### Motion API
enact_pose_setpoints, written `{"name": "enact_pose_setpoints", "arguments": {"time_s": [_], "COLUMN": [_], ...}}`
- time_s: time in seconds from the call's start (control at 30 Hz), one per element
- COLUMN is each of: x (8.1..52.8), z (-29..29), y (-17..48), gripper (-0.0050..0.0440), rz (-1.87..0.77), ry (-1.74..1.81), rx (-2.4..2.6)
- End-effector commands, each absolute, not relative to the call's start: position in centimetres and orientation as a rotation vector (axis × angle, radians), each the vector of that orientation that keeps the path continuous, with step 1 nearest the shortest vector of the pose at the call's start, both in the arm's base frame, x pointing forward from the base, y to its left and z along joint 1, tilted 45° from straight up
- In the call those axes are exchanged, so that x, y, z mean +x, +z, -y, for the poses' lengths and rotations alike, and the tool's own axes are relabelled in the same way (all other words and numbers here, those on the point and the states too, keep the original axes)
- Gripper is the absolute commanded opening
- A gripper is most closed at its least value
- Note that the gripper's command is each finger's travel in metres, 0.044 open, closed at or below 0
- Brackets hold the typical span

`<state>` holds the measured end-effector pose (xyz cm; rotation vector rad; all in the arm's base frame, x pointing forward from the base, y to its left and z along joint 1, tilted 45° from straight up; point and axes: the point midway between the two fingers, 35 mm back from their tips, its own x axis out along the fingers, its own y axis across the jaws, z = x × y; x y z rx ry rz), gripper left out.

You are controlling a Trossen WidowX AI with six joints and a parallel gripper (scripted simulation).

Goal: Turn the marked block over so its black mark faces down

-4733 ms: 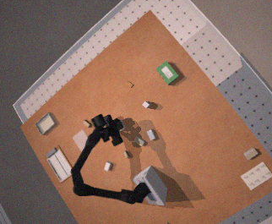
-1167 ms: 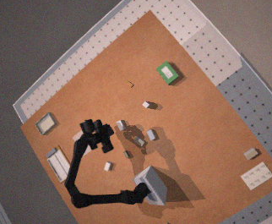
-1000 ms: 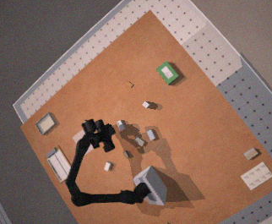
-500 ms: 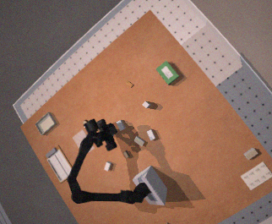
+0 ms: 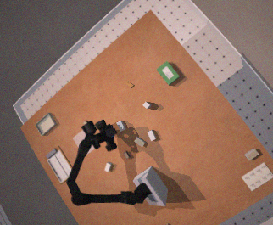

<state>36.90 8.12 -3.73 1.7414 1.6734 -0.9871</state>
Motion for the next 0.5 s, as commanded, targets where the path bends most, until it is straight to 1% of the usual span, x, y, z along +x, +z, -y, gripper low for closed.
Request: {"name": "enact_pose_setpoints", "arguments": {"time_s": [0.0, 0.23, 0.47], "x": [37.7, 37.4, 37.2], "z": [-8.0, -7.8, -7.5], "y": [-2.5, -3.4, -4.0], "gripper": [-0.0050, -0.0050, -0.0050], "rz": [-1.568, -1.451, -1.254], "ry": [-1.034, -1.174, -1.336], "rx": [1.658, 1.498, 1.257]}}
